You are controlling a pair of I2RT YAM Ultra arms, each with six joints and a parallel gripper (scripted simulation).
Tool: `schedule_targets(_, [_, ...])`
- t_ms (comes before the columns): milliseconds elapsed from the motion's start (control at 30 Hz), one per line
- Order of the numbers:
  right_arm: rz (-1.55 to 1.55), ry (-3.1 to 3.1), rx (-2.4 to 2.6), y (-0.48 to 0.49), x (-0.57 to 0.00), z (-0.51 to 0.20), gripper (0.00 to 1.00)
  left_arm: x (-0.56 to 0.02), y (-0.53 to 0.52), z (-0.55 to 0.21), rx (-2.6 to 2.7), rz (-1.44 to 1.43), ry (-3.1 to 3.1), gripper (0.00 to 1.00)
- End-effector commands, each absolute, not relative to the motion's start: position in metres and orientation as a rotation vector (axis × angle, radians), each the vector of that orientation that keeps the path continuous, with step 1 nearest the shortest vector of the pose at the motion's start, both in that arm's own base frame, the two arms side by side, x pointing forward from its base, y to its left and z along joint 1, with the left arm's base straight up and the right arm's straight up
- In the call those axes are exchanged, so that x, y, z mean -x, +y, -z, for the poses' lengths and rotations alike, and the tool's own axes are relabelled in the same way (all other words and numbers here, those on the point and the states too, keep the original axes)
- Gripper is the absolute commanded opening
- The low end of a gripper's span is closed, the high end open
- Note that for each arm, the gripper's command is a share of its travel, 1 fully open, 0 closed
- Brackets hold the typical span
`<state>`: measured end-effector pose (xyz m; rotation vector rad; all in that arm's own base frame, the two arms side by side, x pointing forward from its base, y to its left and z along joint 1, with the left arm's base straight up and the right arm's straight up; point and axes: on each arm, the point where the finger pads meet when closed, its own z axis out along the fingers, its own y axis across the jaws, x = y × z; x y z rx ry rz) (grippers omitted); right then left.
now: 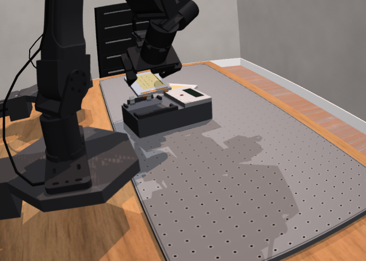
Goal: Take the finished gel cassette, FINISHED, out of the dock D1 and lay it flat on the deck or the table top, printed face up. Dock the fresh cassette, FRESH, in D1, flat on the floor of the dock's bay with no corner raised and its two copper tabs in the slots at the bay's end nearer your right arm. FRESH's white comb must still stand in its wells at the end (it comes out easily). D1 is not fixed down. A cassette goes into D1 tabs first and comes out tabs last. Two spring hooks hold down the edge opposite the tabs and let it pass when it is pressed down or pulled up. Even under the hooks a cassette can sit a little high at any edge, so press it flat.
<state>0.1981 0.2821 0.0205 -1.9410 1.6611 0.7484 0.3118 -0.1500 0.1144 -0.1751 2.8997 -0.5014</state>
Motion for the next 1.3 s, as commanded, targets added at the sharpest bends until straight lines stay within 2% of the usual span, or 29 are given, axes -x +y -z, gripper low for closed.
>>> schedule_targets(0, [-0.753, 1.641, 1.933, 0.284, -0.198, -0.022, 0.00, -0.315, -0.134, -0.132, 0.126, 0.399, 2.921, 0.00])
schedule_targets(100, [-0.753, 1.641, 1.933, 0.284, -0.198, -0.022, 0.00, -0.313, -0.129, -0.132, 0.112, 0.360, 2.942, 0.00])
schedule_targets(367, [-0.753, 1.641, 1.933, 0.284, -0.198, -0.022, 0.00, -0.300, -0.092, -0.132, -0.007, 0.034, 3.091, 0.00])
schedule_targets(1267, [-0.753, 1.641, 1.933, 0.284, -0.198, -0.022, 0.00, -0.262, 0.017, -0.132, -0.008, 0.029, 3.093, 0.00])
